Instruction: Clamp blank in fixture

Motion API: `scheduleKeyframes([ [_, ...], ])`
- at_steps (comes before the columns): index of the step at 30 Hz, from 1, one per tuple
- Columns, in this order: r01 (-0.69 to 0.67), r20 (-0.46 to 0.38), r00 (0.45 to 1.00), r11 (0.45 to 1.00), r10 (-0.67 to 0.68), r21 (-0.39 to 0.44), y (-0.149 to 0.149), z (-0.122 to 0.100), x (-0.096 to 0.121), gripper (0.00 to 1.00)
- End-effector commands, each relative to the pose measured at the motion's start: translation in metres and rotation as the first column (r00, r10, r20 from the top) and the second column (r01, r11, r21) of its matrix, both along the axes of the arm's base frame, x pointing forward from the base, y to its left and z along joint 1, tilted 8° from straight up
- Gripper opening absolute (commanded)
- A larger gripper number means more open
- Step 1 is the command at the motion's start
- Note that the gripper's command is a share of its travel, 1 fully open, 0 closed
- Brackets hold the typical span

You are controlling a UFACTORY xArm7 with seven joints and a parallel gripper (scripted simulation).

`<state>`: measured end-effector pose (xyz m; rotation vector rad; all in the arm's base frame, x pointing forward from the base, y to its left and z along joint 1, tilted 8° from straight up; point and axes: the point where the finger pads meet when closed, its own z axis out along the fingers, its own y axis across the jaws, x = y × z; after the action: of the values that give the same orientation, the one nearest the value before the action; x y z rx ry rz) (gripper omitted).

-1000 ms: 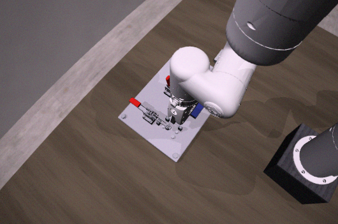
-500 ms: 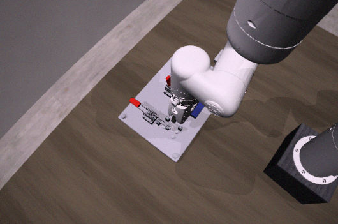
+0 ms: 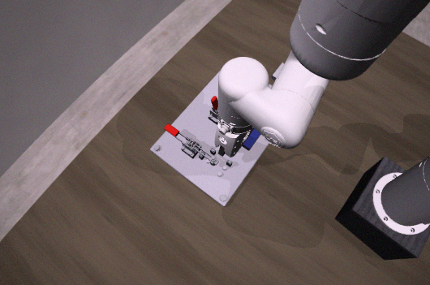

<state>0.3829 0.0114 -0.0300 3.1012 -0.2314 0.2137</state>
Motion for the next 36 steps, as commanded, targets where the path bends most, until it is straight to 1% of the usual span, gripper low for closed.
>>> scheduleKeyframes([
  [1,0.006,0.002,1.0,1.0,-0.006,-0.001,-0.002,0.001,0.001,0.0],
  [6,0.006,0.002,1.0,1.0,-0.006,-0.001,0.0,0.001,0.001,0.0],
  [14,0.006,0.002,1.0,1.0,-0.006,-0.001,0.016,0.0,0.004,0.0],
  [21,0.006,0.002,1.0,1.0,-0.006,-0.001,0.018,0.001,0.004,0.0],
  [24,0.006,0.002,1.0,1.0,-0.006,-0.001,0.018,0.009,0.003,0.0],
  [31,0.006,0.002,1.0,1.0,-0.006,-0.001,0.019,0.037,-0.001,0.0],
  [36,0.006,0.002,1.0,1.0,-0.006,-0.001,0.019,0.04,-0.002,0.0],
])
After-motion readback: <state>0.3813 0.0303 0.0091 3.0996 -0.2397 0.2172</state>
